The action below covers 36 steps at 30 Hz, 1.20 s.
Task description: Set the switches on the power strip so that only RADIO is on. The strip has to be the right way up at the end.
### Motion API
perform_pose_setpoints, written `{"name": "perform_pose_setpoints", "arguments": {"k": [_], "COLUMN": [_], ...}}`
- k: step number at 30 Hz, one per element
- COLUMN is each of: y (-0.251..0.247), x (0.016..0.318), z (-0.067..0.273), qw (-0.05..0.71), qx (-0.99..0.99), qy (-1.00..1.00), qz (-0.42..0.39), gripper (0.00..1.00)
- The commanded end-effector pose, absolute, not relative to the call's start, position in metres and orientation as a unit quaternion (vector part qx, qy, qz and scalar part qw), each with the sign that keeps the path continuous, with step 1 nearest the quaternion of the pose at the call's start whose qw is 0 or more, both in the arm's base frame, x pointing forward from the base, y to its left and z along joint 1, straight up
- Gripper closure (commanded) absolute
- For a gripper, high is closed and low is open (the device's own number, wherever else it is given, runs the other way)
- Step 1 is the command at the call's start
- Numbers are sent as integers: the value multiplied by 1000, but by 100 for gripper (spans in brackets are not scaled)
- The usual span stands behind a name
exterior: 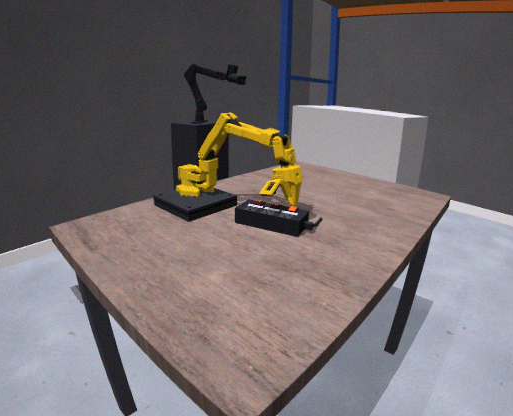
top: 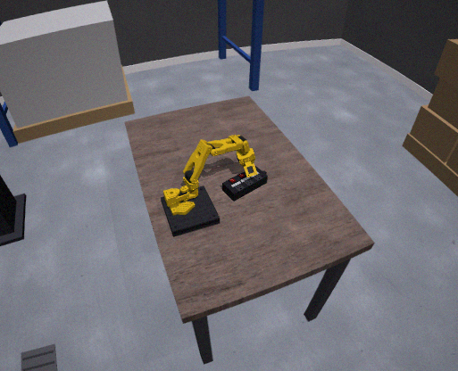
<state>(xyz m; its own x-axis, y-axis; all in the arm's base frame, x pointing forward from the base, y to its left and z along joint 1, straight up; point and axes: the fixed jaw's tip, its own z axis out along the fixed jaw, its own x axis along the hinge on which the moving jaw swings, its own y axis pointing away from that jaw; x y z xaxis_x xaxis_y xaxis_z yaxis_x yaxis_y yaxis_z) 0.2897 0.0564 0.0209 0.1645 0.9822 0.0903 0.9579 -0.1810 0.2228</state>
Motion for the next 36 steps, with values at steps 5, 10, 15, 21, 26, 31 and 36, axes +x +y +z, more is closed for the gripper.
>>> {"name": "perform_pose_setpoints", "arguments": {"k": [5,10,15,21,26,31,36], "y": [51,51,50,50,50,49,49], "x": [281,281,280,279,279,278,277], "z": [3,2,0,-1,-2,-4,-5], "qw": [42,42,42,43,43,43,43], "qx": [765,765,765,765,766,766,766], "qy": [638,638,638,637,637,637,636], "qz": [77,76,76,76,76,76,76], "gripper": [100,100,100,100,100,100,100]}}
